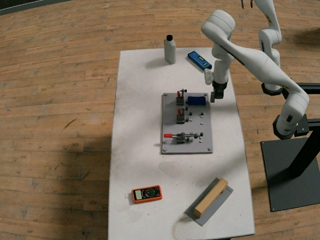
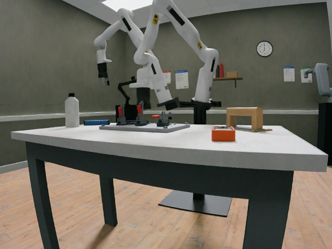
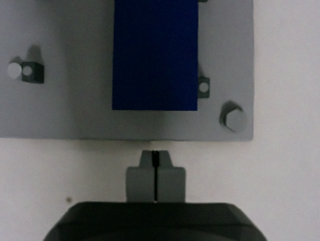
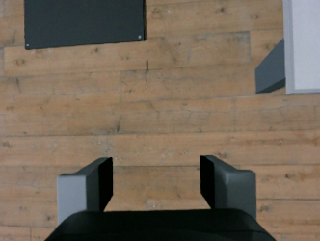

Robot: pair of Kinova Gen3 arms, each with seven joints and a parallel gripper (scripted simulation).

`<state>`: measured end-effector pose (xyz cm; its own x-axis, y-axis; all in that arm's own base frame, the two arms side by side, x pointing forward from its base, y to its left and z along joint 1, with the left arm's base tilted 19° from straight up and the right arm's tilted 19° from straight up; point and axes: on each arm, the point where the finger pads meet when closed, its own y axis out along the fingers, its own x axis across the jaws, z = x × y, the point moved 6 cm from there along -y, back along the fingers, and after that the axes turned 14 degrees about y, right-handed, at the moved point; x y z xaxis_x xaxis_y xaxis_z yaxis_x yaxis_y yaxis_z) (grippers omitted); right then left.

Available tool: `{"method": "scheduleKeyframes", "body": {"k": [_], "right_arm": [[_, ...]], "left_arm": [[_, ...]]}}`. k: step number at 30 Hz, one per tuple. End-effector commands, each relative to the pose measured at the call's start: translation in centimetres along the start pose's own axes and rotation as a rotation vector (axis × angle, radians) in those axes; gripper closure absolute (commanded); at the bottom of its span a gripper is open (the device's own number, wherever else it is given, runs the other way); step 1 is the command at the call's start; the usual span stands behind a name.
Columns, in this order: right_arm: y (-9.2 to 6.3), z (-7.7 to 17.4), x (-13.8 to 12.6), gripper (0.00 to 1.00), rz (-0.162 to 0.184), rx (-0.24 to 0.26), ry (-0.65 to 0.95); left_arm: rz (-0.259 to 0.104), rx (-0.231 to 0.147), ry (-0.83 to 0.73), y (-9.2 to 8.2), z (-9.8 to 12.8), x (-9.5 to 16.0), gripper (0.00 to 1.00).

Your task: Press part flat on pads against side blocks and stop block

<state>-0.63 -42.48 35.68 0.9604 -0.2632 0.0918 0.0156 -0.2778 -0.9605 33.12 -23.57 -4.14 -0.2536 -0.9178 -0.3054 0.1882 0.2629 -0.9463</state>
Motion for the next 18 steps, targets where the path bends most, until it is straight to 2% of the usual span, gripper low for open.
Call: {"method": "scheduleKeyframes", "body": {"k": [1, 18], "right_arm": [[-0.06, -0.04, -0.01, 0.00, -0.001, -0.002, 0.000], [-0.06, -0.04, -0.01, 0.00, -0.001, -0.002, 0.000]], "left_arm": [[-0.006, 0.007, 0.000, 0.11, 0.28, 0.22, 1.00], [-0.006, 0.008, -0.001, 0.10, 0.45, 0.21, 1.00]]}}
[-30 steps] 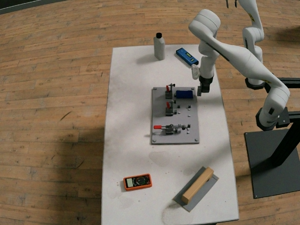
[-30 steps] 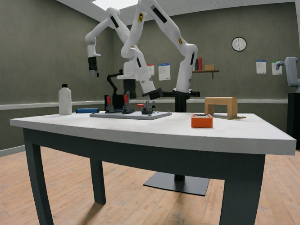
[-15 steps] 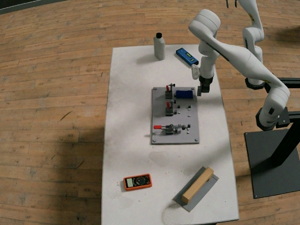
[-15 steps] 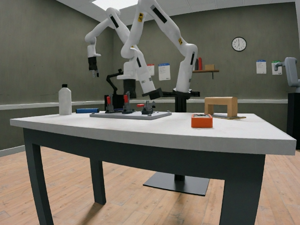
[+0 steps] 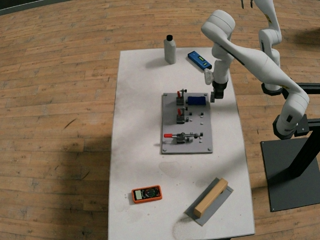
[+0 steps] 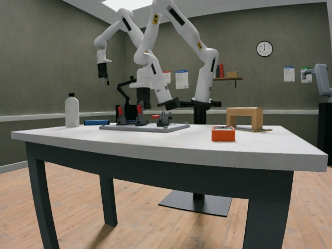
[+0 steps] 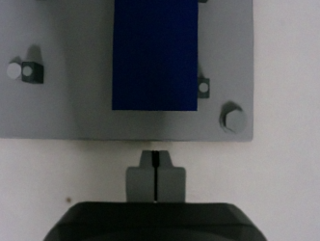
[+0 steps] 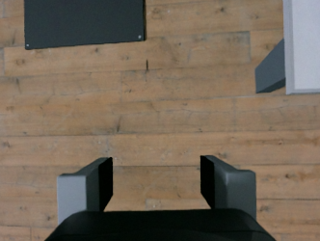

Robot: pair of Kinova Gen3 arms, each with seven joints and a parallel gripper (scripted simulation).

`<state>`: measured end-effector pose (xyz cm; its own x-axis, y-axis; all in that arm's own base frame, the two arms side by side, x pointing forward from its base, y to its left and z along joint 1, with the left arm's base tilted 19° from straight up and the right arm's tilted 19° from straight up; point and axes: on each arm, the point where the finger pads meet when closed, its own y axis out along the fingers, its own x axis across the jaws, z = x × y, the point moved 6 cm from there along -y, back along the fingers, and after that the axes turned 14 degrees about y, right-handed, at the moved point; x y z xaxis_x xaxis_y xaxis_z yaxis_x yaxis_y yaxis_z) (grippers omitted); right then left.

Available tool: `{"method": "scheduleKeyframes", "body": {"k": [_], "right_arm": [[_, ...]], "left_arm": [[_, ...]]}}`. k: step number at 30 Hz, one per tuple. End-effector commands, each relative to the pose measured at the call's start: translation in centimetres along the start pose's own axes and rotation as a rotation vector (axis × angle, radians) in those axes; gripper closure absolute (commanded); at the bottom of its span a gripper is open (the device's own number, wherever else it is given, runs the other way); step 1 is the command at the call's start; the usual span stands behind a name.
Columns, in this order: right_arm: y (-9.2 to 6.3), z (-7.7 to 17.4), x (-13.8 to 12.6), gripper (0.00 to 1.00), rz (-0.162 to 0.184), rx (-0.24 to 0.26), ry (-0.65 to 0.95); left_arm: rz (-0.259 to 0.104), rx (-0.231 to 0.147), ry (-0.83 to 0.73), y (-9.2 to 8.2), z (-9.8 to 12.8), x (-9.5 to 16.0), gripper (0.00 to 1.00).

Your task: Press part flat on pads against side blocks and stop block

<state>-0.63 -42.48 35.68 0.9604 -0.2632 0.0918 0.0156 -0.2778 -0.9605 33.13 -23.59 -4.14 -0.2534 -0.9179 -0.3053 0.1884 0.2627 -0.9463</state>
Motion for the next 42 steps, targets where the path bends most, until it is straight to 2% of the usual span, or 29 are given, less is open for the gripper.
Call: {"method": "scheduleKeyframes", "body": {"k": [1, 42], "right_arm": [[-0.06, -0.04, -0.01, 0.00, -0.001, -0.002, 0.000], [-0.06, -0.04, -0.01, 0.00, -0.001, -0.002, 0.000]], "left_arm": [[-0.006, 0.007, -0.001, 0.10, 0.48, 0.18, 1.00], [0.002, -0.002, -0.001, 0.04, 0.46, -0.10, 1.00]]}}
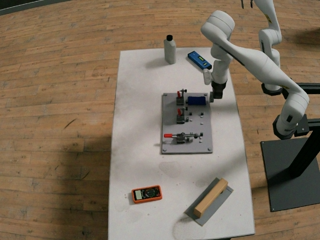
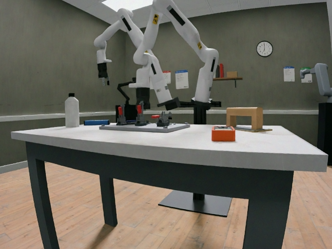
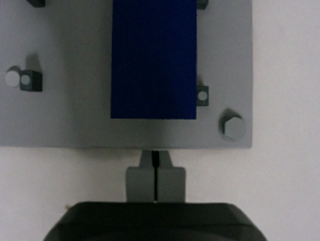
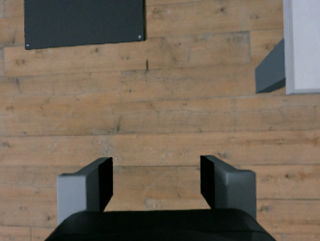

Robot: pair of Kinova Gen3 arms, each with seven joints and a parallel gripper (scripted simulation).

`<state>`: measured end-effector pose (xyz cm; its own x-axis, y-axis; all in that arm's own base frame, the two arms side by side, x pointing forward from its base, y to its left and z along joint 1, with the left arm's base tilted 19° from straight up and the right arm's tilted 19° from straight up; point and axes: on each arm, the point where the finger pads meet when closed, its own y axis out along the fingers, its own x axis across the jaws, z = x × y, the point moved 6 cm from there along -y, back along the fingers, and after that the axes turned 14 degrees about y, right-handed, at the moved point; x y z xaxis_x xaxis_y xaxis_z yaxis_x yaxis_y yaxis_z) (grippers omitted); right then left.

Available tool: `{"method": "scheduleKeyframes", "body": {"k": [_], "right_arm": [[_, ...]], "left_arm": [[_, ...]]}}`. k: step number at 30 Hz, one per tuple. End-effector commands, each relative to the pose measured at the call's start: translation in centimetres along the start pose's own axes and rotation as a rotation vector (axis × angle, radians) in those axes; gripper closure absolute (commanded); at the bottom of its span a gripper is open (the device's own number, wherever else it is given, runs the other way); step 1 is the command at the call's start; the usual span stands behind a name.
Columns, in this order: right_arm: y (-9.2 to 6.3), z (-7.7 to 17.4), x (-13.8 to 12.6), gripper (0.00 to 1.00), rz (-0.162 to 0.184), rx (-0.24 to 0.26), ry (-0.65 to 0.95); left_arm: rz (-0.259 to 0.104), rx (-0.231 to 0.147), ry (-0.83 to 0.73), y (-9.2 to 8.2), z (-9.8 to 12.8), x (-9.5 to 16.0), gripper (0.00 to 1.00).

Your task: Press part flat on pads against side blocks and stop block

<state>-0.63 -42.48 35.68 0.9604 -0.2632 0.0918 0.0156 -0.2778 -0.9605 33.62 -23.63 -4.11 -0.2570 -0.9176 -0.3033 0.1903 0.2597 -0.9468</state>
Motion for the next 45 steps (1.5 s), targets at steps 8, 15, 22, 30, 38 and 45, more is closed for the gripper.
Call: {"method": "scheduleKeyframes", "body": {"k": [8, 15, 22, 30, 38, 45], "right_arm": [[-0.06, -0.04, -0.01, 0.00, -0.001, -0.002, 0.000], [-0.06, -0.04, -0.01, 0.00, -0.001, -0.002, 0.000], [-0.06, -0.04, -0.01, 0.00, -0.001, -0.002, 0.000], [-0.06, -0.04, -0.01, 0.00, -0.001, -0.002, 0.000], [-0.06, -0.04, -0.01, 0.00, -0.001, -0.002, 0.000], [-0.06, -0.04, -0.01, 0.00, -0.001, -0.002, 0.000]], "left_arm": [[0.005, -0.006, -0.006, -0.03, -0.05, -0.02, 1.00], [0.006, -0.006, -0.006, -0.06, -0.06, -0.03, 1.00], [0.007, -0.006, -0.006, -0.08, -0.07, -0.02, 1.00], [0.006, -0.005, -0.007, -0.10, 0.13, -0.02, 1.00], [0.006, -0.005, -0.007, -0.10, 0.38, -0.08, 1.00], [0.007, -0.006, -0.007, -0.10, 0.34, -0.13, 1.00]]}}
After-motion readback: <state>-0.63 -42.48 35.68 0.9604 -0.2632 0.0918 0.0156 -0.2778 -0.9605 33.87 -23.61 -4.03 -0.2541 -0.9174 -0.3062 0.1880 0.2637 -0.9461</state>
